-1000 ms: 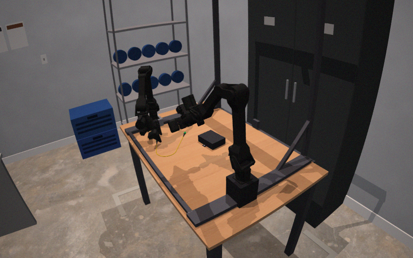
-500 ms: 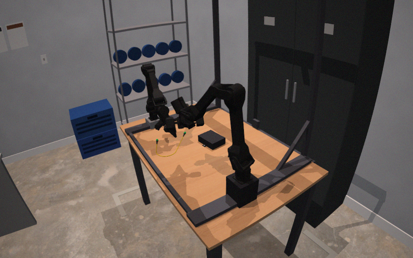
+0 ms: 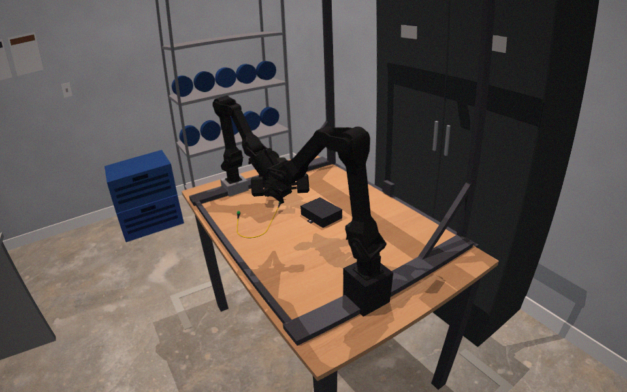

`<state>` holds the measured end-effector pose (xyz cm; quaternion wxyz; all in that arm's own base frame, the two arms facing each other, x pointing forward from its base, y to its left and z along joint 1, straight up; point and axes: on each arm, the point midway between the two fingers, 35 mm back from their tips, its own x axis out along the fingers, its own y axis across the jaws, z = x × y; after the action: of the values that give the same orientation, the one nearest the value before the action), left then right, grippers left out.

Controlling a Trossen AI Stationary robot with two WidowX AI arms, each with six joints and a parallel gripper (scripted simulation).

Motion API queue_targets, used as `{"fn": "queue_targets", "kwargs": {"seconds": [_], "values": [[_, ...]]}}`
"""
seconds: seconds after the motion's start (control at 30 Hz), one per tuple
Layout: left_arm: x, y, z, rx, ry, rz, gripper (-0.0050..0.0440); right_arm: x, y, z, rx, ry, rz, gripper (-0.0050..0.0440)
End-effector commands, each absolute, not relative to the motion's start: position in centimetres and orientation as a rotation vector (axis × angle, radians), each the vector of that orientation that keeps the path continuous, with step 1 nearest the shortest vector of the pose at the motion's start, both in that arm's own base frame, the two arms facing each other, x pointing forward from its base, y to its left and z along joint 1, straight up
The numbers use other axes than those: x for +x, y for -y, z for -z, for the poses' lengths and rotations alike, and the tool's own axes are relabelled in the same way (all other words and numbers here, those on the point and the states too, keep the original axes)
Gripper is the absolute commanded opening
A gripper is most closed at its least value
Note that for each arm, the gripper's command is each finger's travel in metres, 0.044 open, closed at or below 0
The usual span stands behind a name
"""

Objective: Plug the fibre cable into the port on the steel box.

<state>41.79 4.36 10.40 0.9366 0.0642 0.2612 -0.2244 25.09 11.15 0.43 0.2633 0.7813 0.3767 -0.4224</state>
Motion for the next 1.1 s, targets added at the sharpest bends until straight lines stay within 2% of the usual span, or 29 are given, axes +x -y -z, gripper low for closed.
{"fn": "queue_targets", "kwargs": {"seconds": [0.0,0.6,0.77,0.83,1.07], "values": [[42.1,-4.5,-11.1,0.141,-0.518,0.46,-0.005,24.1,-12.1,0.8,2.212,-0.972,1.264,0.044],[42.0,-4.4,-11.2,0.142,-0.515,0.457,-0.005,24.3,-12.3,0.7,2.227,-0.969,1.266,0.044],[42.0,-4.4,-11.2,0.142,-0.515,0.457,-0.005,24.6,-13.1,0.3,2.171,-0.985,1.227,0.032],[42.0,-4.4,-11.2,0.142,-0.515,0.457,-0.005,24.6,-13.1,0.3,2.171,-0.985,1.227,0.032],[42.0,-4.4,-11.2,0.142,-0.515,0.457,-0.005,25.5,-14.4,-0.3,1.854,-1.086,0.979,0.0152]]}}
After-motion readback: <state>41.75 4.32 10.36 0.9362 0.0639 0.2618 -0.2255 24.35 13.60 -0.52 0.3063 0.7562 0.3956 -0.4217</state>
